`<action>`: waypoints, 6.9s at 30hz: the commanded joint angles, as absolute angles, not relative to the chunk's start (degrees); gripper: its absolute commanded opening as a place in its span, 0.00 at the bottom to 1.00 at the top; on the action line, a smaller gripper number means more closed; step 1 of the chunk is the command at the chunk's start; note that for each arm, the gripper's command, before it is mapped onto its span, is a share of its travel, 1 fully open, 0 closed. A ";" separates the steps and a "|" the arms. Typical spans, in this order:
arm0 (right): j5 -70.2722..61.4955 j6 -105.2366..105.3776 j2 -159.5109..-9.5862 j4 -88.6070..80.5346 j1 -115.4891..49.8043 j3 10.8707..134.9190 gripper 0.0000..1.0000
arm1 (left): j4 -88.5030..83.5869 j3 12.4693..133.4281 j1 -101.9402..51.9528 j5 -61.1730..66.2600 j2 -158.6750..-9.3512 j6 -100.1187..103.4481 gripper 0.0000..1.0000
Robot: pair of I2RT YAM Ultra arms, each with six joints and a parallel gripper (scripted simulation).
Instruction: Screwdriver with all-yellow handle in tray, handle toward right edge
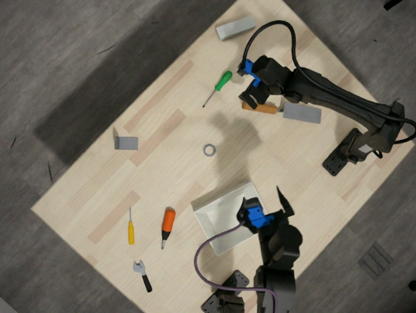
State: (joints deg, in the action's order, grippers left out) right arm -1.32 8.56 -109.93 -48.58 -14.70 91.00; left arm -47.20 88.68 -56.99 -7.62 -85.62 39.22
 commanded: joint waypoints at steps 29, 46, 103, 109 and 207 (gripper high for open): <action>-4.01 -1.43 -119.66 -53.71 -18.05 108.77 1.00 | -67.01 74.35 -7.92 -4.25 -75.05 1.91 1.00; -4.01 -1.43 -119.66 -53.71 -18.05 108.77 1.00 | -56.90 72.68 -4.02 -3.41 -78.39 0.13 1.00; 2.49 -1.56 -74.16 -16.34 -9.63 69.60 1.00 | -67.56 101.58 6.28 -0.01 -122.14 -48.10 0.52; 0.94 -0.68 -62.81 -5.82 -4.51 62.45 1.00 | -70.18 106.92 6.03 -0.44 -126.49 -50.28 0.52; -4.68 -0.82 -107.70 8.23 -61.02 78.36 1.00 | -60.24 99.72 6.28 -0.10 -129.24 -50.08 0.37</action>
State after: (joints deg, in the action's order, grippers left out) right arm -4.82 -0.78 -108.99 7.77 -61.34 76.75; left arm -61.28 100.44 6.33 0.01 -129.03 -49.89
